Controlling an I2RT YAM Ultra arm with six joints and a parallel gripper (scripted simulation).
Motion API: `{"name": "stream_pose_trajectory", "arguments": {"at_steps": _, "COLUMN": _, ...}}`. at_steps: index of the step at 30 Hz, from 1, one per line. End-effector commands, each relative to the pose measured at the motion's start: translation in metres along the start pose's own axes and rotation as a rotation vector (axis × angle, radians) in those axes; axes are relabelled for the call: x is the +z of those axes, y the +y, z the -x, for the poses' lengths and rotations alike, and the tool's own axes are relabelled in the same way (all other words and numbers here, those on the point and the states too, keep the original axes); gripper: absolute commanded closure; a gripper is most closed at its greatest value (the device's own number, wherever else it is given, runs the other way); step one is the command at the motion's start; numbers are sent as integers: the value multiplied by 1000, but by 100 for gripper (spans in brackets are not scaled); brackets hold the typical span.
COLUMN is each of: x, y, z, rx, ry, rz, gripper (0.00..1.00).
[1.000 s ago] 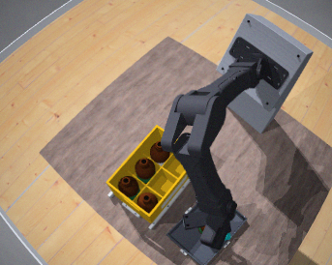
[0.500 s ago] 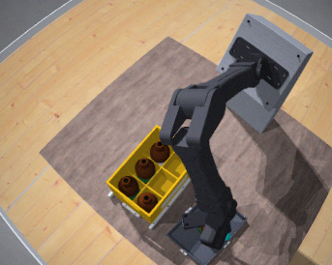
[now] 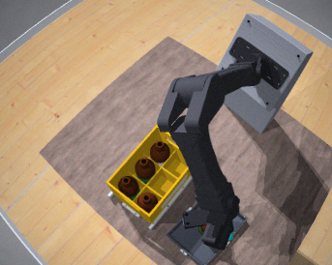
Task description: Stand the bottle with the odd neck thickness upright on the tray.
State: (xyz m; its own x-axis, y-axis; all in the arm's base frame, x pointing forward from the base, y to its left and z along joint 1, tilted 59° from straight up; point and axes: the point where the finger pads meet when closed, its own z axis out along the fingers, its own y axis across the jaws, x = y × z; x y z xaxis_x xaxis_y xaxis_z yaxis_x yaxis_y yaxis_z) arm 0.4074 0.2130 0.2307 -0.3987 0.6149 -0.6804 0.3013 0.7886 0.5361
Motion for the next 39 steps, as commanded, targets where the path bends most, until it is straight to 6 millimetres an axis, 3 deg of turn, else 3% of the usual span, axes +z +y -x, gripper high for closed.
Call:
{"name": "stream_pose_trajectory", "arguments": {"at_steps": 1, "x": -15, "y": -5, "z": -6, "rx": -11, "ry": 8, "rz": -12, "gripper": 0}}
{"name": "stream_pose_trajectory", "arguments": {"at_steps": 14, "x": -38, "y": 1, "z": -1, "rx": 1, "ry": 0, "rz": 3, "gripper": 0}}
{"name": "stream_pose_trajectory", "arguments": {"at_steps": 36, "x": -41, "y": 2, "z": 0, "rx": 1, "ry": 0, "rz": 4, "gripper": 0}}
{"name": "stream_pose_trajectory", "arguments": {"at_steps": 37, "x": -41, "y": 2, "z": 0, "rx": 0, "ry": 0, "rz": 4, "gripper": 100}}
{"name": "stream_pose_trajectory", "arguments": {"at_steps": 39, "x": -41, "y": 2, "z": 0, "rx": 0, "ry": 0, "rz": 4, "gripper": 100}}
